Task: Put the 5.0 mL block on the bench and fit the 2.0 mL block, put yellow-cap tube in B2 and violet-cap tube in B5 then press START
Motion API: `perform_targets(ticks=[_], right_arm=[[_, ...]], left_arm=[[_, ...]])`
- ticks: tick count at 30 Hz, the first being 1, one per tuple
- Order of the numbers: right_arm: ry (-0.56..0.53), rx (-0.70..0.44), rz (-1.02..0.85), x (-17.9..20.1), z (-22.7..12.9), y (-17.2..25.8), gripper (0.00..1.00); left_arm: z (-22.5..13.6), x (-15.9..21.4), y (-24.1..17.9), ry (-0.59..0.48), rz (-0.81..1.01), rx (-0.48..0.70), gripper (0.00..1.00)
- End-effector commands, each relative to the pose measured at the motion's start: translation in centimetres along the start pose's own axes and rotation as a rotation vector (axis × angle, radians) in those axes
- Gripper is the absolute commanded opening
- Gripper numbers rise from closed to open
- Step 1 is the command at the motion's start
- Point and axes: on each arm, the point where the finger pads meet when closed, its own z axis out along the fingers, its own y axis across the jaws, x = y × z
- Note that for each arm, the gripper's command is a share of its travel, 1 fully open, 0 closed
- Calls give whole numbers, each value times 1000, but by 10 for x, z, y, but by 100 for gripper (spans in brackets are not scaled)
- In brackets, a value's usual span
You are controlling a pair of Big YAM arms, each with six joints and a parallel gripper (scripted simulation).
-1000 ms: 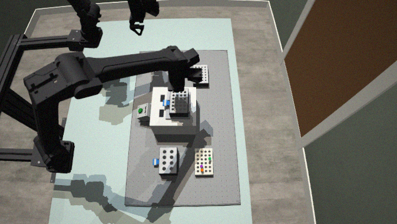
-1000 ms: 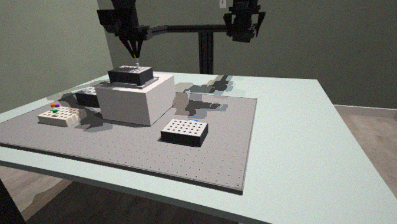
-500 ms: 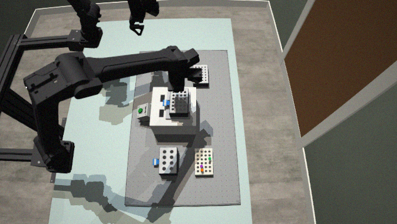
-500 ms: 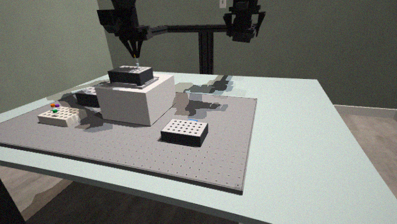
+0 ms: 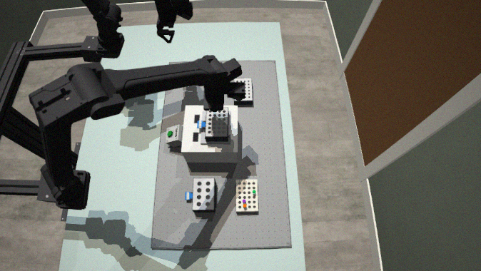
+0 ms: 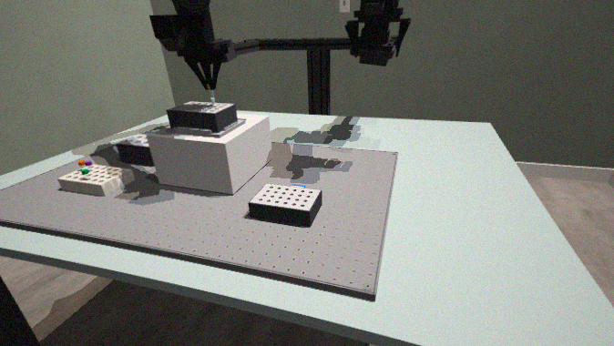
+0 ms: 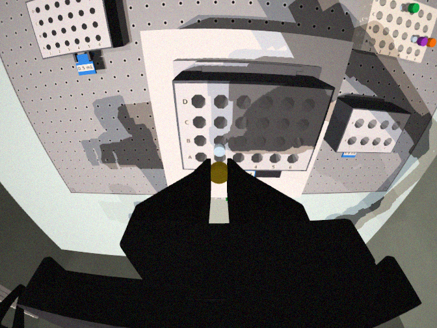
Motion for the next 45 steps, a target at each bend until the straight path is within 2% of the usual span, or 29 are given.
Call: perform_targets(ticks=[1, 32, 45], right_arm=[[-10, -10, -17, -3, 7, 11, 9], [-12, -11, -14, -11, -4, 14, 9], [19, 12, -19, 6, 8, 4, 9]], left_arm=[[-14, -21, 6, -43, -19, -3, 100], [-13, -21, 6, -44, -18, -3, 100], [-13, -21, 6, -44, -18, -2, 100]])
